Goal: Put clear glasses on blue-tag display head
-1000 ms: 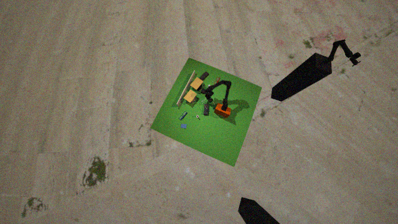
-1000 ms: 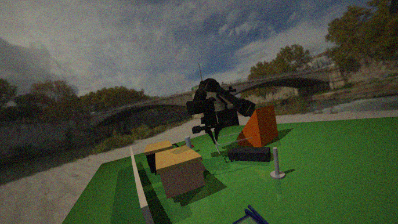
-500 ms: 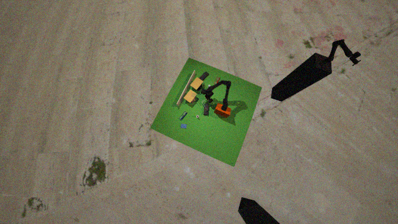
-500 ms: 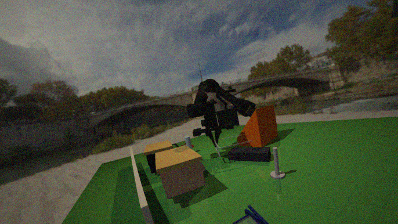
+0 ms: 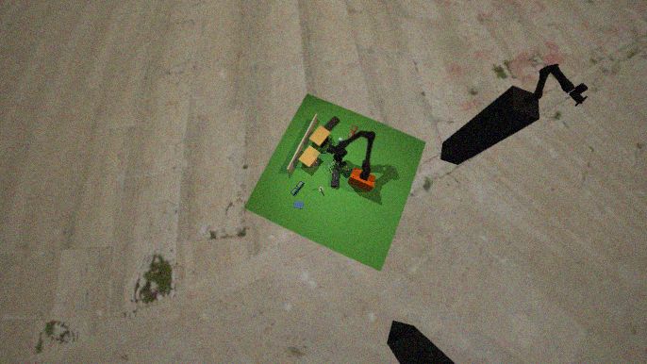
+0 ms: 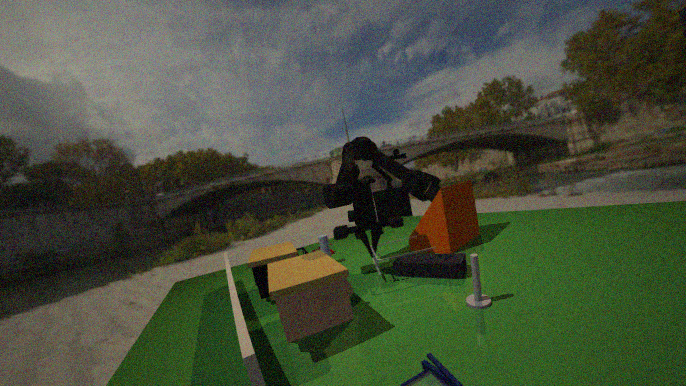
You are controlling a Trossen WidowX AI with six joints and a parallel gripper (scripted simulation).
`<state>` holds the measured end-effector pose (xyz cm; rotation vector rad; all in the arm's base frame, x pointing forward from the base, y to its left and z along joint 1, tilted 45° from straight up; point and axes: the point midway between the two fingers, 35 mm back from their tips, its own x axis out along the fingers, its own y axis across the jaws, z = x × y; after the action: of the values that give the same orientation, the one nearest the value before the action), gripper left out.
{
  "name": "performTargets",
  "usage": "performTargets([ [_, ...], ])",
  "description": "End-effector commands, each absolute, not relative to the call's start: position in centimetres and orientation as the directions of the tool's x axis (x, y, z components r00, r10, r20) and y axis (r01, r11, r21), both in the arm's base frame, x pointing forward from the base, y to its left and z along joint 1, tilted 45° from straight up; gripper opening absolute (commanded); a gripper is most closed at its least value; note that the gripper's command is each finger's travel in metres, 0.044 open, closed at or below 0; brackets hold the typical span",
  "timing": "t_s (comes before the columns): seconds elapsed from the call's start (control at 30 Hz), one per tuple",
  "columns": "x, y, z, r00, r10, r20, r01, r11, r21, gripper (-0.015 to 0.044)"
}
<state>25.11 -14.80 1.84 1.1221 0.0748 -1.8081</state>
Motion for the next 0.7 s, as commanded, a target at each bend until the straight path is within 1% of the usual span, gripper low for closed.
performTargets([
  [0.0, 24.75, -15.11, 1.53, -0.112, -0.696, -0.710, 0.752, -0.526, 0.397, 0.0000],
  [0.6, 24.32, -16.10, 0.68, -0.113, -0.699, -0.706, 0.753, -0.524, 0.398, 0.0000],
  [0.67, 24.64, -15.94, 0.86, -0.107, -0.695, -0.711, 0.749, -0.527, 0.403, 0.0053],
])
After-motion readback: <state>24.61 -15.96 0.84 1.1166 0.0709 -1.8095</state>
